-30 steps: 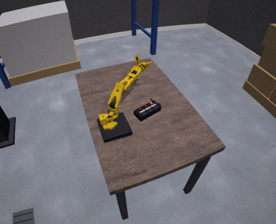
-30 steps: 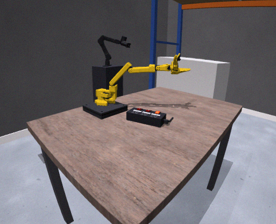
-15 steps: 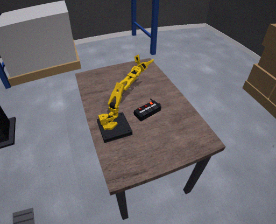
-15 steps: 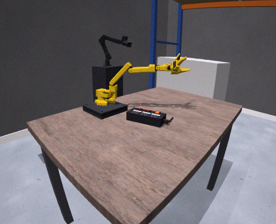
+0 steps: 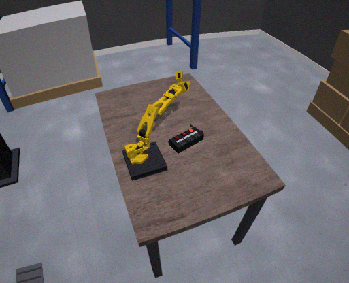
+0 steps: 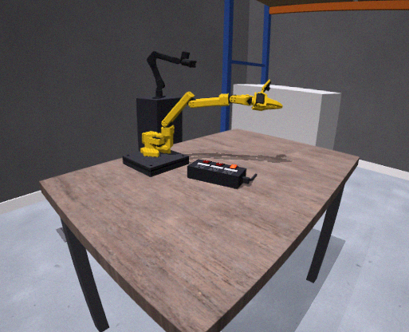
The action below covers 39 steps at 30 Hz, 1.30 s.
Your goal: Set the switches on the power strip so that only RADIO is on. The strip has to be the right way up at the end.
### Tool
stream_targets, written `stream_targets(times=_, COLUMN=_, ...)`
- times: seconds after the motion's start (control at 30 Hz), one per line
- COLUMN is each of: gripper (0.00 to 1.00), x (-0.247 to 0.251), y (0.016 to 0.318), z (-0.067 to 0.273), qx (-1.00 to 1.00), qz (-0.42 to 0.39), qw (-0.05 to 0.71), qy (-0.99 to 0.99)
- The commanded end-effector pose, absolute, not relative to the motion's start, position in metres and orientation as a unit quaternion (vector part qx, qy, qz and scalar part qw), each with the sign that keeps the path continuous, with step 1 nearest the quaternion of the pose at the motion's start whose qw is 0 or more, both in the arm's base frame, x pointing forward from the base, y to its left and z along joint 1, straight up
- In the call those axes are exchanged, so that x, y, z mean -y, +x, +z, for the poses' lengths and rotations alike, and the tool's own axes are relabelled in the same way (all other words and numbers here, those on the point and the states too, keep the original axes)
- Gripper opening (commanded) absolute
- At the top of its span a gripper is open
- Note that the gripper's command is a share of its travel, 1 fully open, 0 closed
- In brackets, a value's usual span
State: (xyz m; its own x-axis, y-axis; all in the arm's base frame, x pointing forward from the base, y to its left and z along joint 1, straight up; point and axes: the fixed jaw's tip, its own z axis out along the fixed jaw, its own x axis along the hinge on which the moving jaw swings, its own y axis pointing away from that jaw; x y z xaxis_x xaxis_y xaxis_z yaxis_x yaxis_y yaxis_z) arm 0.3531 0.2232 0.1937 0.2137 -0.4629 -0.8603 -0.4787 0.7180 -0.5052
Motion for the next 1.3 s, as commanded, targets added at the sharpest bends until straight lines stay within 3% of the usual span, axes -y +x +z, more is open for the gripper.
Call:
stream_targets(times=0.0, gripper=0.00, x=-0.203, y=0.356, z=0.191, qx=-0.678, qz=0.025, qw=0.653, qy=-0.338)
stream_targets(times=0.53, gripper=0.00, x=-0.105, y=0.352, z=0.161, qx=-0.873, qz=0.098, qw=0.474, qy=-0.058)
stream_targets(times=0.83, gripper=0.00, x=-0.041, y=0.320, z=0.143, qx=-0.915, qz=0.111, qw=0.331, qy=0.201)
stream_targets(times=1.27, gripper=0.00, x=0.009, y=0.269, z=0.133, qx=-0.863, qz=0.090, qw=0.194, qy=0.457)
